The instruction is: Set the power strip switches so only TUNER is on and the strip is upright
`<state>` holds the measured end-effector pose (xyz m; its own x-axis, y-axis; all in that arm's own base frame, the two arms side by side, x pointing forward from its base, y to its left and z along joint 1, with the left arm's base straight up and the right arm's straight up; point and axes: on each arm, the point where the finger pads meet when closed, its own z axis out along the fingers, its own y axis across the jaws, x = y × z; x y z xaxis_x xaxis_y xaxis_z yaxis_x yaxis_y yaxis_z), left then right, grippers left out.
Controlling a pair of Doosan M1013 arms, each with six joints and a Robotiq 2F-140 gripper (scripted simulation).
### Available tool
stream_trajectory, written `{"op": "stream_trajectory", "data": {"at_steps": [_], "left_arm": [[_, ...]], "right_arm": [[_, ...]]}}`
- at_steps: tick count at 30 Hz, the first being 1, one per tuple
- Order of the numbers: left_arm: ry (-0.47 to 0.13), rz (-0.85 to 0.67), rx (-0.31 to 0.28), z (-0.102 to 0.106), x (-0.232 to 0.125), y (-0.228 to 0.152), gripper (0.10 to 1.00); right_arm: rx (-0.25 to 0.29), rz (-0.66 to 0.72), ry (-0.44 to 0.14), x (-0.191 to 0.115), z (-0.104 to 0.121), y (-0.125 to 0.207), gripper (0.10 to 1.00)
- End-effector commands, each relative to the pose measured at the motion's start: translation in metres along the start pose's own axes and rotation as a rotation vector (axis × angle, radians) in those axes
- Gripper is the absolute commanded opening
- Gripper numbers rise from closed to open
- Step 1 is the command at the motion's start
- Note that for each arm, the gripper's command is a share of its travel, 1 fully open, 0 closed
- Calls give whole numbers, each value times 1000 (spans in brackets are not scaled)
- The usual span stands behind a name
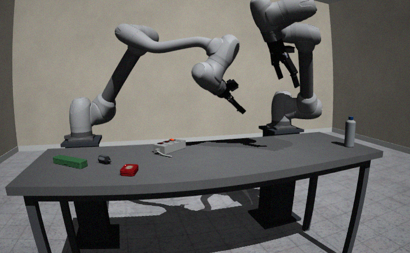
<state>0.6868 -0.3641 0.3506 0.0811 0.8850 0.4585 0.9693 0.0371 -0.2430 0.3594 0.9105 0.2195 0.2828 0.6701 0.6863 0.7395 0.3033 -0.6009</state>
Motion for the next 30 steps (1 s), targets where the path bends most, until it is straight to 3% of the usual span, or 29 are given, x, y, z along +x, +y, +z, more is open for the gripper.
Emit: {"op": "stream_trajectory", "data": {"at_steps": [1, 30], "left_arm": [[-1, -1, -1, -1, 1, 0, 1000], [0, 22, 2, 2, 0, -2, 1000]], "right_arm": [[0, -2, 1, 1, -1, -1, 1000], [0, -2, 1, 1, -1, -1, 1000]]}}
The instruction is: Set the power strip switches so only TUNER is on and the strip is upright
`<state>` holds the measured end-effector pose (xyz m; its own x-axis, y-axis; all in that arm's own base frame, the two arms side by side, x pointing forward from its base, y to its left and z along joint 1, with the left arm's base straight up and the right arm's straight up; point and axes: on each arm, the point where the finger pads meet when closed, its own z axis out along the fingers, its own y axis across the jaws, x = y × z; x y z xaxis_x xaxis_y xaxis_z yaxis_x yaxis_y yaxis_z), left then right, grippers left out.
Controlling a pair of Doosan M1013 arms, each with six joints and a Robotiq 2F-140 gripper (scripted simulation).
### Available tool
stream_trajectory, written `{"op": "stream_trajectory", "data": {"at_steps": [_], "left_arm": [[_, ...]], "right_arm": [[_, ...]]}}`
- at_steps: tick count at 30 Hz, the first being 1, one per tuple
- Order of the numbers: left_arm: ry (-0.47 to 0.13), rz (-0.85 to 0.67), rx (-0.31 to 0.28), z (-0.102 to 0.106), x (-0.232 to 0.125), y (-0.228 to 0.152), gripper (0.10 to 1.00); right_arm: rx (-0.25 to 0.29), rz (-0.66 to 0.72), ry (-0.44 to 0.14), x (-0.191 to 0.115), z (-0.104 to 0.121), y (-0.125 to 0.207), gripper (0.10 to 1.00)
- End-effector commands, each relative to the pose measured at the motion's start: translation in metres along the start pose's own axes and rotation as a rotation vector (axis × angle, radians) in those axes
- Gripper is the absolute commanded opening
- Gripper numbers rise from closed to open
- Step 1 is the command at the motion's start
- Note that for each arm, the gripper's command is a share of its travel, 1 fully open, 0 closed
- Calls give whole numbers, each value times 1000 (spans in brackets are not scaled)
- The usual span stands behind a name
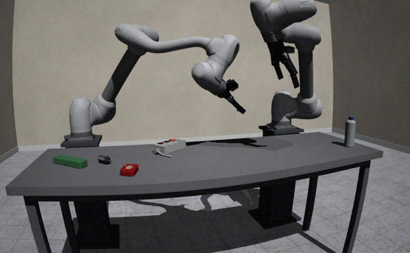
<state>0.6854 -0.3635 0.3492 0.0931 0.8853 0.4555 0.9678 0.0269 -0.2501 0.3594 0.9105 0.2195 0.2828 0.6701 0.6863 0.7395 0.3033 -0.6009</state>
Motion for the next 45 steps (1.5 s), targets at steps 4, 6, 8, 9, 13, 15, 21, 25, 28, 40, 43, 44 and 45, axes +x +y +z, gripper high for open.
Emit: {"op": "stream_trajectory", "data": {"at_steps": [4, 6, 8, 9, 13, 15, 21, 25, 28, 40, 43, 44, 45], "left_arm": [[0, 21, 1, 2, 0, -2, 1000], [0, 35, 3, 4, 0, -3, 1000], [0, 52, 6, 7, 0, -5, 1000], [0, 62, 7, 8, 0, -5, 1000], [-1, 110, 14, 15, -1, -9, 1000], [-1, 138, 18, 19, -1, -12, 1000], [-3, 206, 27, 30, -2, -18, 1000], [-5, 288, 39, 42, -3, -26, 1000], [-8, 357, 49, 53, -4, -32, 1000], [-28, 631, 88, 97, -5, -62, 1000], [-38, 724, 101, 112, -5, -74, 1000], [-41, 756, 105, 118, -5, -78, 1000], [-45, 787, 110, 123, -5, -82, 1000]], "right_arm": [[0, -2, 1, 1, -1, -1, 1000], [0, -2, 1, 1, -1, -1, 1000], [0, -2, 1, 1, -1, -1, 1000], [0, -2, 1, 1, -1, -1, 1000], [0, -2, 1, 1, -1, -1, 1000], [0, -2, 1, 1, -1, -1, 1000], [0, -2, 1, 1, -1, -1, 1000], [0, -2, 1, 1, -1, -1, 1000], [0, -2, 1, 1, -1, -1, 1000], [0, -2, 1, 1, -1, -1, 1000], [0, -2, 1, 1, -1, -1, 1000], [0, -2, 1, 1, -1, -1, 1000], [0, -2, 1, 1, -1, -1, 1000]]}}
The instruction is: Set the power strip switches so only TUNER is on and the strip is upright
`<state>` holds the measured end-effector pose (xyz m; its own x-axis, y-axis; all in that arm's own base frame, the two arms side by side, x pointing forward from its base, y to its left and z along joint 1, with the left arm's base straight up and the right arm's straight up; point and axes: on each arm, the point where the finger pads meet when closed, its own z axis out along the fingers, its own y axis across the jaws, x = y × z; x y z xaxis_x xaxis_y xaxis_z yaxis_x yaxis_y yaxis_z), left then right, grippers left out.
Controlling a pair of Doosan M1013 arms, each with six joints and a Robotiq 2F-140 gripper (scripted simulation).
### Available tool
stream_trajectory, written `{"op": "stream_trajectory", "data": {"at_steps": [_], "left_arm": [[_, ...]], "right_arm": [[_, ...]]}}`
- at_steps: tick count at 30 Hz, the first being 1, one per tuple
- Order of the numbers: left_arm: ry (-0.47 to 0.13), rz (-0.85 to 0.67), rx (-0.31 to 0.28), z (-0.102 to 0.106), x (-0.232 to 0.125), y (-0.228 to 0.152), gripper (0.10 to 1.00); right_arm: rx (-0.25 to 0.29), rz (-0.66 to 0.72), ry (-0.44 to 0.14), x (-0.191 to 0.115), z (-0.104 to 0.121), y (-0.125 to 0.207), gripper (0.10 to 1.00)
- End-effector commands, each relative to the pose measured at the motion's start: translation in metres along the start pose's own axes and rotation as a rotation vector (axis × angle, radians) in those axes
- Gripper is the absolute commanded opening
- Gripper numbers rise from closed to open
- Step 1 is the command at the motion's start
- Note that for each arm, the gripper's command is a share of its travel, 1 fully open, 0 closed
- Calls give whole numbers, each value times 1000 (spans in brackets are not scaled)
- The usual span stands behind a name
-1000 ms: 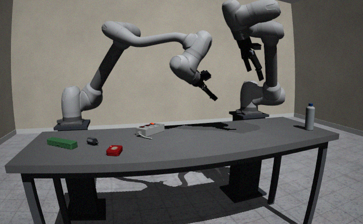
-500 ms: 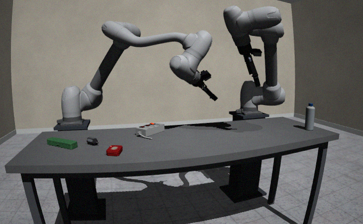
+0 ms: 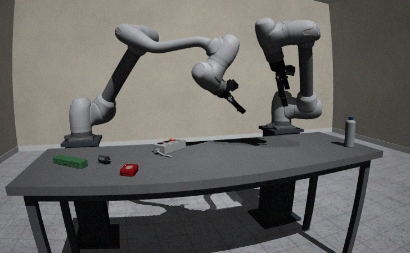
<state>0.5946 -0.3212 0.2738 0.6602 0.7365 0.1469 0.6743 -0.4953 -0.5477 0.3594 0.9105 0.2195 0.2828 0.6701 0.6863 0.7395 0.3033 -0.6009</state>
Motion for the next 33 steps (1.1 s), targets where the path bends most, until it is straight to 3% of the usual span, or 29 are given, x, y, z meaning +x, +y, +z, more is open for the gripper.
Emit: {"op": "stream_trajectory", "data": {"at_steps": [1, 8, 10, 25, 27, 33], "left_arm": [[-14, 145, 13, 25, -9, -13, 1000], [-45, 377, 36, 68, -25, -35, 1000], [-45, 377, 36, 68, -25, -35, 1000], [-133, 861, 63, 164, -61, -95, 1000], [-133, 861, 63, 164, -61, -95, 1000], [-171, 1031, 63, 198, -74, -121, 1000]], "right_arm": [[0, -2, 1, 1, -1, -1, 1000], [0, -2, 1, 1, -1, -1, 1000], [0, -2, 1, 1, -1, -1, 1000], [0, -2, 1, 1, -1, -1, 1000], [0, -2, 1, 1, -1, -1, 1000], [0, -2, 1, 1, -1, -1, 1000]]}}
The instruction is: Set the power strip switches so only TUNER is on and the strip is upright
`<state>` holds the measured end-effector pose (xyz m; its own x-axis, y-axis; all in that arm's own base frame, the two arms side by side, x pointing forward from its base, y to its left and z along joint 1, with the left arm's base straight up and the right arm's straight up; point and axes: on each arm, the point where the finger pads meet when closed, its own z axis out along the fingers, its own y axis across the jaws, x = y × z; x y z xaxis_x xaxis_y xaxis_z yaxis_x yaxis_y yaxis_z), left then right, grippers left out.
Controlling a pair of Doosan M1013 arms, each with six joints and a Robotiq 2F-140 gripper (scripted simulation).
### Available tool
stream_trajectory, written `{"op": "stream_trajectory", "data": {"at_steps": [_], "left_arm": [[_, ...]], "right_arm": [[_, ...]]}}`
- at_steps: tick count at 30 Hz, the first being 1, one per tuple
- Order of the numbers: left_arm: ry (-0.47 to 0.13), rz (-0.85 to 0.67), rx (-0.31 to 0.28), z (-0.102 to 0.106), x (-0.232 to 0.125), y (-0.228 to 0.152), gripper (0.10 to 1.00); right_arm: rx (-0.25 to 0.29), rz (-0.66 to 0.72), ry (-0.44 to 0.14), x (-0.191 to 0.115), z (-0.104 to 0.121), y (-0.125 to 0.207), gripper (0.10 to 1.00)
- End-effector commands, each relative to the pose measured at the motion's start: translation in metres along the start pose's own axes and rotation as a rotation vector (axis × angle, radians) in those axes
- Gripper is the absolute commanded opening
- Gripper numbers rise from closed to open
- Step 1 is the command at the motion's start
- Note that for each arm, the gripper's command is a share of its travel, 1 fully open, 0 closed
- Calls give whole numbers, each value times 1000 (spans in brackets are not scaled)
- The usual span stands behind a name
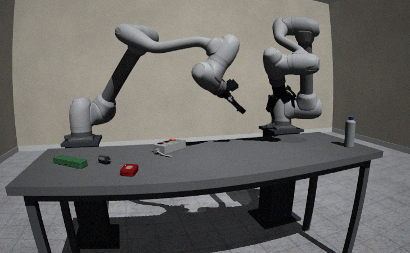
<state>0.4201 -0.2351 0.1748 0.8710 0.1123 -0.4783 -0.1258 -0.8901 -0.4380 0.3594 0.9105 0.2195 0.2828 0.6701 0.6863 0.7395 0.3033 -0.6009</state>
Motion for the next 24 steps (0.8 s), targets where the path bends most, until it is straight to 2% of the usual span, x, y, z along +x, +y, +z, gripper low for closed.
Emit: {"op": "stream_trajectory", "data": {"at_steps": [1, 9, 11, 24], "left_arm": [[-20, 127, -5, 28, -17, -4, 1000], [-54, 315, -14, 72, -43, -11, 1000], [-54, 315, -14, 72, -43, -11, 1000], [-91, 518, -32, 120, -75, -19, 1000]], "right_arm": [[0, -2, 1, 1, -1, -1, 1000], [0, -2, 1, 1, -1, -1, 1000], [0, -2, 1, 1, -1, -1, 1000], [0, -2, 1, 1, -1, -1, 1000]]}}
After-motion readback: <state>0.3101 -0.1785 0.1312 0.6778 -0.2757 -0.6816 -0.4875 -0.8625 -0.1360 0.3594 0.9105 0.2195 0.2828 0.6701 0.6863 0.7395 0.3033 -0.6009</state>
